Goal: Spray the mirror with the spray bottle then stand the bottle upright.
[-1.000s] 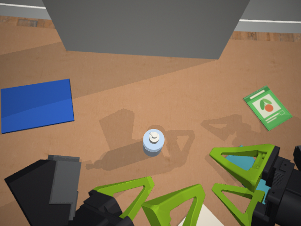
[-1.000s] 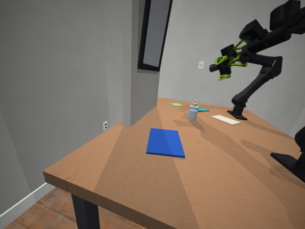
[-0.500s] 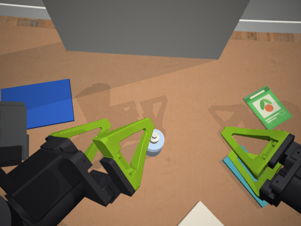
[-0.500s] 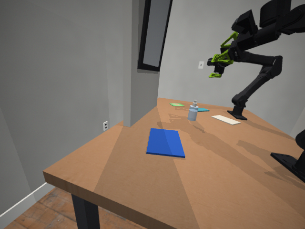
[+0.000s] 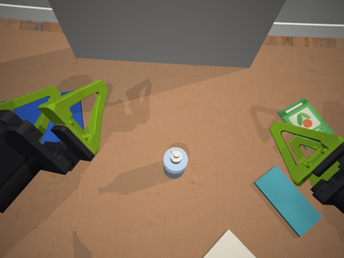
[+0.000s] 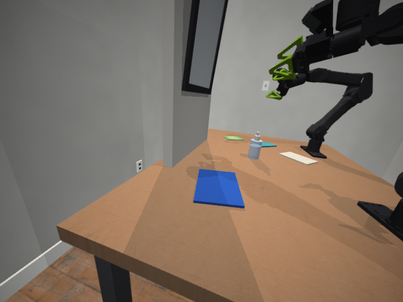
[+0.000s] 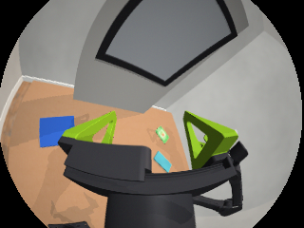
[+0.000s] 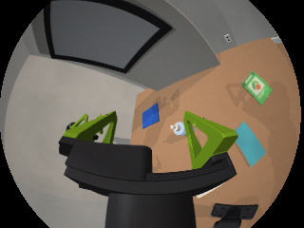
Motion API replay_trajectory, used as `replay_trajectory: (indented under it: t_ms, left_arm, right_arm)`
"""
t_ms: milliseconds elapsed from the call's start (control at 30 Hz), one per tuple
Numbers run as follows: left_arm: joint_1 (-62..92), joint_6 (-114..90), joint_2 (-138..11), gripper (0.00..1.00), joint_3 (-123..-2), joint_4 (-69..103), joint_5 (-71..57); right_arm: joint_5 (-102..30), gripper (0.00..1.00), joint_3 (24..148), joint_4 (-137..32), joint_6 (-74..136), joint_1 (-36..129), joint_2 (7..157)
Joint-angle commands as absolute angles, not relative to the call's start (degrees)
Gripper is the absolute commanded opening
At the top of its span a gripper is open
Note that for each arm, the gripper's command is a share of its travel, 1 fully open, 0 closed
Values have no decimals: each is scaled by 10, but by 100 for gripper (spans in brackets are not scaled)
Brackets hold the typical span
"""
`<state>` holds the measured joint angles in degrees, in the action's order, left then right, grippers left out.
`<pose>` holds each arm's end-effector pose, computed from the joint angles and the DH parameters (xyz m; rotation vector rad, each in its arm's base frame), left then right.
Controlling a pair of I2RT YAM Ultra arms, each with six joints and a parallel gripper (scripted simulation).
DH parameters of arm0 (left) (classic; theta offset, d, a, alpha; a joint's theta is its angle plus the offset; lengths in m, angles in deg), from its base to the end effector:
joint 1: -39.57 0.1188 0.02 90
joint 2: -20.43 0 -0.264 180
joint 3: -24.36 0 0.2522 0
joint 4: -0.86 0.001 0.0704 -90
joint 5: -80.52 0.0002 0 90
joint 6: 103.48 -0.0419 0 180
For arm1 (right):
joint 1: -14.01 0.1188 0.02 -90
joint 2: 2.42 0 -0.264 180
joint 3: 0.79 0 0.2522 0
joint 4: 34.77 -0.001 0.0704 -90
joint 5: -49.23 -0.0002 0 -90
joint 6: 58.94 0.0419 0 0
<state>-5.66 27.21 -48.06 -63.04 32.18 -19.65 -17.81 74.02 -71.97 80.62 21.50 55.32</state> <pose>0.1967 -0.1863 0.4220 -0.0597 1.8782 -0.9048 0.2183 0.0462 0.3784 0.4572 1.9865 1.0333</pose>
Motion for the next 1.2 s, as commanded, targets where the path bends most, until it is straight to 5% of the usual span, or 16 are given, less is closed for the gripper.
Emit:
replay_trajectory:
  t_ms: [0,1167]
  left_arm:
    - [-30,226,-460,100,-621,289,-178]
    - [332,-103,-391,100,-513,149,-98]
  right_arm:
    - [-206,100,731,-679,747,207,536]
    - [-393,100,725,-491,344,145,578]
